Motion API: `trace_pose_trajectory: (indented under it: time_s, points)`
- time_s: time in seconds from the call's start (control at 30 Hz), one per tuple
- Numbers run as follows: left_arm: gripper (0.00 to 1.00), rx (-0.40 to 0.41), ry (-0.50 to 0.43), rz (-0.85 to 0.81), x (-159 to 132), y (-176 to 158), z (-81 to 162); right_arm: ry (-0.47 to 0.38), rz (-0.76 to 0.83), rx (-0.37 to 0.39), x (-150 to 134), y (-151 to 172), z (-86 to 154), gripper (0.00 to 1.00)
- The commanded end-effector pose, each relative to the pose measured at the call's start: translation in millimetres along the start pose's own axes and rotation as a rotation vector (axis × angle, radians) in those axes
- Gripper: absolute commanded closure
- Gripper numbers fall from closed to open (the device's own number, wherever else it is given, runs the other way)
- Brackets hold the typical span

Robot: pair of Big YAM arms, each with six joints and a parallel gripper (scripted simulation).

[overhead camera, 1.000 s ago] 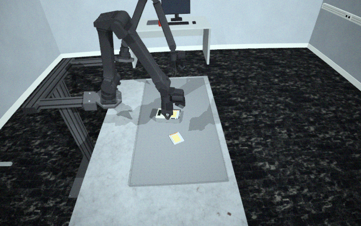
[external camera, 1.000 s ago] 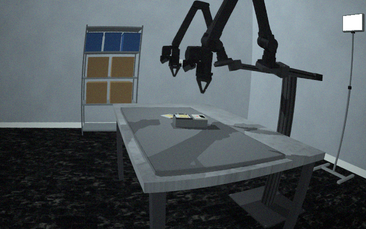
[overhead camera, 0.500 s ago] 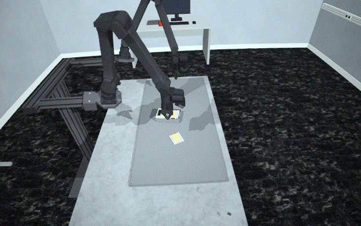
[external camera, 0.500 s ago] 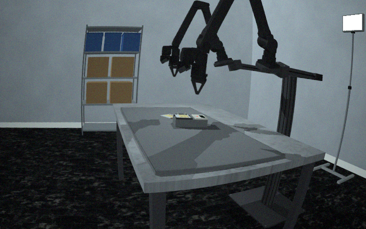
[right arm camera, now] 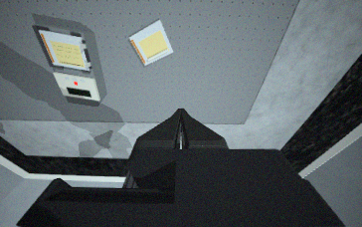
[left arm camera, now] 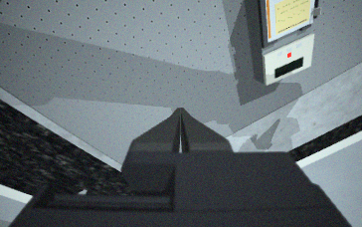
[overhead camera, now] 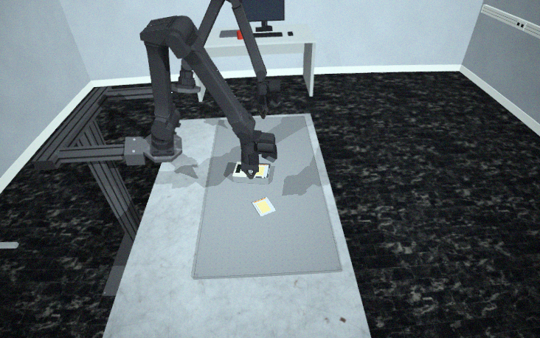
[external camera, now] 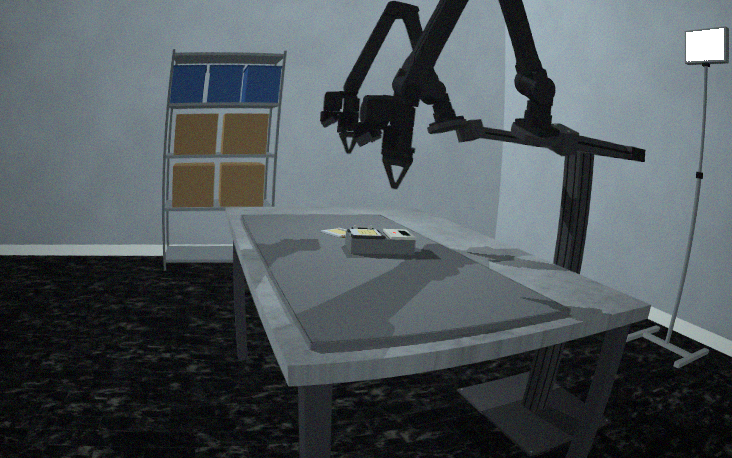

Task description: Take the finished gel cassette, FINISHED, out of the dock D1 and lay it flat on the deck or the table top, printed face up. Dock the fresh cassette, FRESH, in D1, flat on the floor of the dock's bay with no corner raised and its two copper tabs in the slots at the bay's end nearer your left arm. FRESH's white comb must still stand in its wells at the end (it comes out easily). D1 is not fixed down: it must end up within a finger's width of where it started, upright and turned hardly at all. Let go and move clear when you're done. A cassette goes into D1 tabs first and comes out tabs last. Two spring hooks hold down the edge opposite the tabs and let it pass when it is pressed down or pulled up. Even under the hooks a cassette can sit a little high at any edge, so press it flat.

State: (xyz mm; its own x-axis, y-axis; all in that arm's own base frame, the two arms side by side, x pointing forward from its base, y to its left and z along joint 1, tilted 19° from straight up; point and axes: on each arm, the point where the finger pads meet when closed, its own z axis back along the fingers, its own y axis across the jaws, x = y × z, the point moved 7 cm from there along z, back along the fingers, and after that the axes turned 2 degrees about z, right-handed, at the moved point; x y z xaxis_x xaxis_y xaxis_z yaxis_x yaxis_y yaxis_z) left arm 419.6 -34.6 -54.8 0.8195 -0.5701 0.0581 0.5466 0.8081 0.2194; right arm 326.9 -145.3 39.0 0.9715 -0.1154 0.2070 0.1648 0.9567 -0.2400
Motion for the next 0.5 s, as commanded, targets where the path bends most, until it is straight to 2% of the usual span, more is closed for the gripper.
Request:
trace_pose_trajectory:
  time_s: [0.0, 0.47]
  points:
    - [1.0, 0.011, -0.011, 0.028, -1.5, 10.4, 6.6, -0.008, -0.016, -0.006, 3.5, -3.5, 4.2, 1.0]
    - [1.0, 0.014, -0.022, 0.012, -9.2, 16.2, 12.6, -0.008, -0.016, -0.006, 3.5, -3.5, 4.2, 1.0]
